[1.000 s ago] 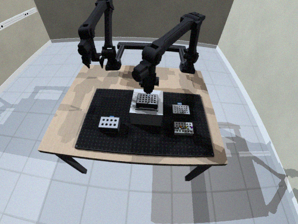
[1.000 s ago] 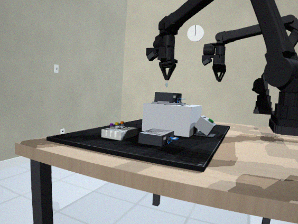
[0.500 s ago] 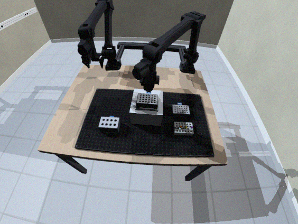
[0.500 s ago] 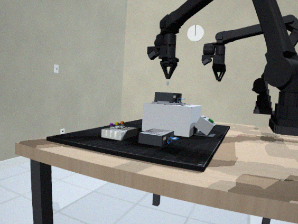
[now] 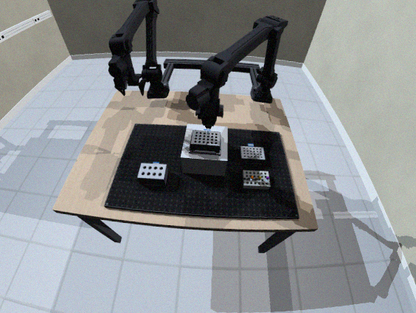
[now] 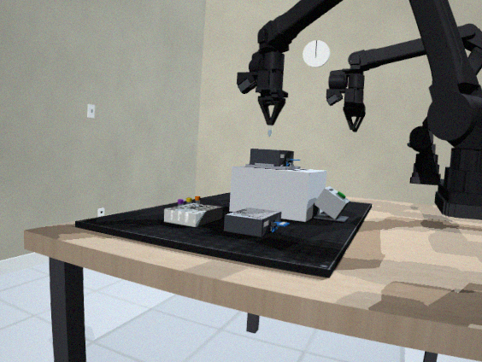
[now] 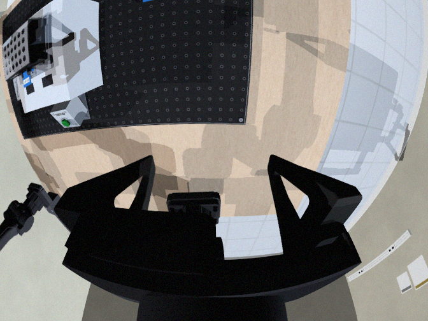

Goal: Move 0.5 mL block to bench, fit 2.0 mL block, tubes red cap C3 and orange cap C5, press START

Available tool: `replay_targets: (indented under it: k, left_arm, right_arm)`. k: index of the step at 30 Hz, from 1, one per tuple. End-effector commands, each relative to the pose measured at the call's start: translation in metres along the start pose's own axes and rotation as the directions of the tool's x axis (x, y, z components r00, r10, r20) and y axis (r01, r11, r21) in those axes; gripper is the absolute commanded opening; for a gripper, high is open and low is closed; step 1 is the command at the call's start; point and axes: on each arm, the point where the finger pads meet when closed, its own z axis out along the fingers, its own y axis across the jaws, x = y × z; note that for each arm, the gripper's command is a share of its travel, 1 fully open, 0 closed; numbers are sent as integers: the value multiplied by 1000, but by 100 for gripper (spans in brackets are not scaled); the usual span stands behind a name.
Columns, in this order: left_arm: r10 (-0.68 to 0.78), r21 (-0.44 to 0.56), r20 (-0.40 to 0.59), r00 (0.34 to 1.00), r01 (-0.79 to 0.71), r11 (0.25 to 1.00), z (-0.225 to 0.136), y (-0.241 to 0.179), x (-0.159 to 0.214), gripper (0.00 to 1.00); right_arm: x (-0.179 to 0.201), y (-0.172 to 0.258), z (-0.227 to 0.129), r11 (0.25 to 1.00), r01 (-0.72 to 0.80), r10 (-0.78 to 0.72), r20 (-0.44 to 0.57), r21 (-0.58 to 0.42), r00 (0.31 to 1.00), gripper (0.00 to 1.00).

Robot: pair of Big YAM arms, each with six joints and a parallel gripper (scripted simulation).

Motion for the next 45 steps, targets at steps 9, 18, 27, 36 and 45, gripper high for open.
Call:
replay_targets:
  k: [9,18,27,36,45]
  left_arm:
    - [14,-18,-16,1000,-14,1000,22,-1,-5,9]
    - [4,4,15,1000,-4,1000,-6,1,-13,9]
    - [-2,41,66,998,-1,999,-27,-12,-16,9]
    - [21,-1,8,1000,-21,1000,4,-8,-5,9]
    - [9,-33,-41,999,-11,999,31,6,0,9]
  right_arm:
    - [-13,-1,-13,1000,-4,3,49,4,999,100]
    - [-21,-3,-23,1000,-5,5,74,6,997,100]
    - [-23,-3,-27,1000,-6,5,82,7,997,100]
    - [-25,-3,-30,1000,-6,6,89,7,996,100]
    - [-26,-3,-30,1000,-7,6,90,7,996,100]
